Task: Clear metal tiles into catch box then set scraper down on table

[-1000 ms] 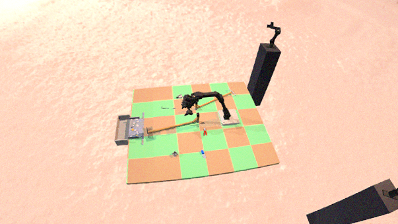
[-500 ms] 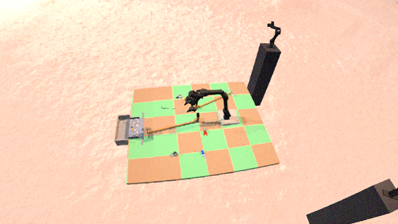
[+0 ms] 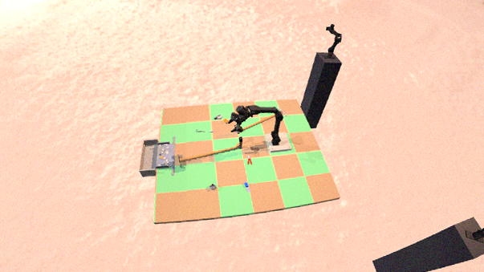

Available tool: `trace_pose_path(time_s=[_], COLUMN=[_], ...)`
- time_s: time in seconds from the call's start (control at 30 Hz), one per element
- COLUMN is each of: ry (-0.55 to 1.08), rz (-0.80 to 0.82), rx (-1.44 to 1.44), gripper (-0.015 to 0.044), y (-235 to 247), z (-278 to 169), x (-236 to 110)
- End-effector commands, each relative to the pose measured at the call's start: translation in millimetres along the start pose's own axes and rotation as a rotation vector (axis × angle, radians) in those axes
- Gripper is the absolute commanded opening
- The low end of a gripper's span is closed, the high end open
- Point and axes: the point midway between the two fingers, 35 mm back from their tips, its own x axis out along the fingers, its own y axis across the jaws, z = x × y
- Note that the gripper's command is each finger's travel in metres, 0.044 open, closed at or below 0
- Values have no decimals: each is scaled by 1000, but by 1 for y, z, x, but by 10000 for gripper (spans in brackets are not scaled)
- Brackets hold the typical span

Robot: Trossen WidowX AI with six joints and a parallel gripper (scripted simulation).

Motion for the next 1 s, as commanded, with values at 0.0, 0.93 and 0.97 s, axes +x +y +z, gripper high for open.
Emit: trace_pose_path(time_s=[0.0, 0.93, 0.97], ry=[-41, -262, -269], rz=[-13, -47, -48], rx=[11, 46, 47], gripper=[440, 440, 440], y=[-2, -6, -6], z=[1, -15, -16], x=[-17, -100, -102])
